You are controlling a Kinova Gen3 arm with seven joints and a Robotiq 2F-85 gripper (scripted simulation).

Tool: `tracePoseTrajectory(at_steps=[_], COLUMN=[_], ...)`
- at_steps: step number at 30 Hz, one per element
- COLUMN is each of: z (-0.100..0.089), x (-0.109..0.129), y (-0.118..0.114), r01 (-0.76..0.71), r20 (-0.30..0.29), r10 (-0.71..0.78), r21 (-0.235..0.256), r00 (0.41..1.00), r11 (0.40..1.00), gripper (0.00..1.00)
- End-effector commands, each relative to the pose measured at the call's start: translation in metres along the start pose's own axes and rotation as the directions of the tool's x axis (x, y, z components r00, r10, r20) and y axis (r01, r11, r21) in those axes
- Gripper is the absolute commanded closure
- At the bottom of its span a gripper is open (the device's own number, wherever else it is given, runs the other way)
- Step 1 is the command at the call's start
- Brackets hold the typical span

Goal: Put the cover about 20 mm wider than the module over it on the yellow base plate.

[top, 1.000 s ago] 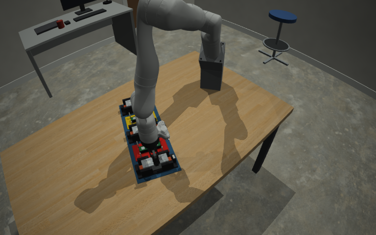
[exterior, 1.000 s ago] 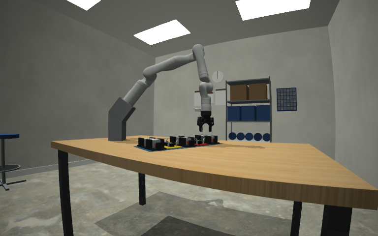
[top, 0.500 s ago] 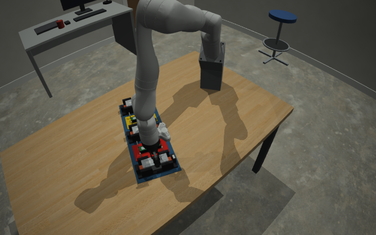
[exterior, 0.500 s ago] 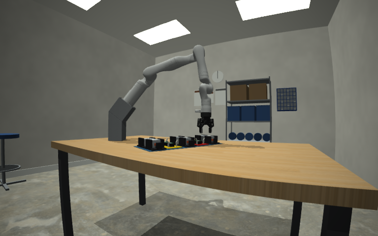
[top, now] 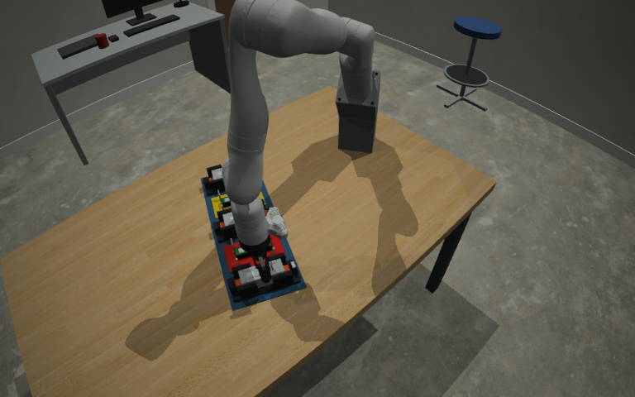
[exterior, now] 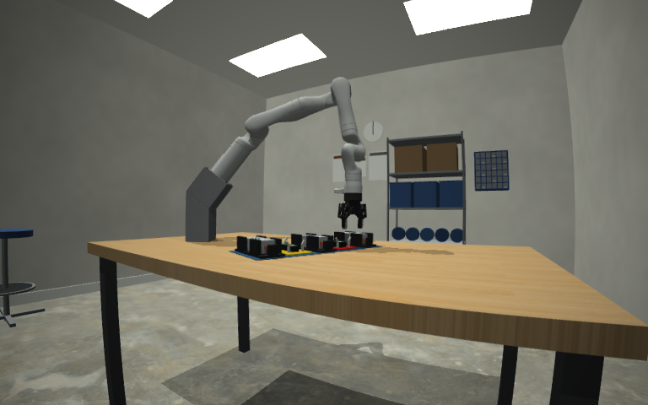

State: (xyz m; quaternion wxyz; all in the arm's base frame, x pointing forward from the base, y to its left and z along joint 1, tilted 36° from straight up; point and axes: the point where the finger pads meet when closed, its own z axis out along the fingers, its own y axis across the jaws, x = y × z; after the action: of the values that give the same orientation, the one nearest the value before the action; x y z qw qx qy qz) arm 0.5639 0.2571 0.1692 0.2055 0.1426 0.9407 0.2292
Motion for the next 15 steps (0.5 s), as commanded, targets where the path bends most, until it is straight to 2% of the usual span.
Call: tracePoseTrajectory(at_steps=[1,15], z=[-0.0001,0.0002], x=[-0.0035,-0.0049], y=[0.0015,0.0021], r01=[-0.002,-0.002], r20=[0.008,0.008], r10=[0.002,0.002], r21=[-0.004,-0.004], r00=[1.000,1.000], r11=[1.000,1.000], gripper=[0.00,0.00])
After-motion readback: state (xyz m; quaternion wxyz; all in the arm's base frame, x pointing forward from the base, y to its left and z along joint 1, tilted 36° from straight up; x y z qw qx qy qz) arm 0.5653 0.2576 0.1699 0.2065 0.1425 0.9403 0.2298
